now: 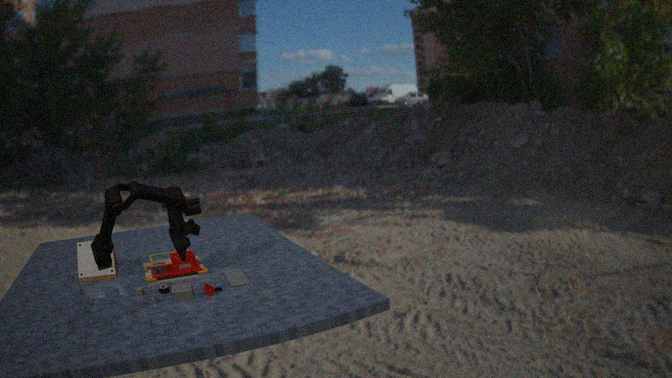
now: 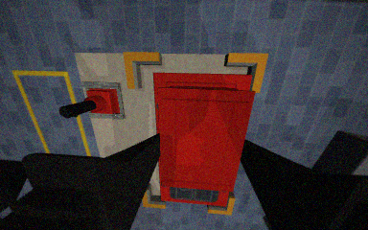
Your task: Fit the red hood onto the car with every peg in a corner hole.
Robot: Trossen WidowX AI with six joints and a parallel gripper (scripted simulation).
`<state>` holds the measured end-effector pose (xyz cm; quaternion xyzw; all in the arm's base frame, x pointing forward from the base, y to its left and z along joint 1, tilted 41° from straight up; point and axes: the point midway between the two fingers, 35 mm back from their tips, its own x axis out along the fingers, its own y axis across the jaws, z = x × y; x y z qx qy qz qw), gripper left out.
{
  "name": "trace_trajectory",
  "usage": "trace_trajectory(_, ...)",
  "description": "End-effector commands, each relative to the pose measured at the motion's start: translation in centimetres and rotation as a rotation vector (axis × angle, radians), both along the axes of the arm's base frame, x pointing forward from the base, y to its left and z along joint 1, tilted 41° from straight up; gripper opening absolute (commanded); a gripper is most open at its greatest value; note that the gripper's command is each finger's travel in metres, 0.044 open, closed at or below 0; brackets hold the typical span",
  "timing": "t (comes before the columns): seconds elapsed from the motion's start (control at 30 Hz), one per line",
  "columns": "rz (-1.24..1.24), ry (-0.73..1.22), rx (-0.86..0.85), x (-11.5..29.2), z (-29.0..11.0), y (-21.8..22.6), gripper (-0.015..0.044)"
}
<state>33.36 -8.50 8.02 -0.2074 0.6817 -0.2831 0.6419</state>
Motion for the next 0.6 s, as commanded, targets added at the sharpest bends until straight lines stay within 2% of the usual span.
trace_trajectory(0.0,0.005,0.003,-0.006,0.01,-0.05,-0.15,0.0)
trace_trajectory(0.57,0.005,0.003,-0.006,-0.03,-0.53,-0.56,0.0)
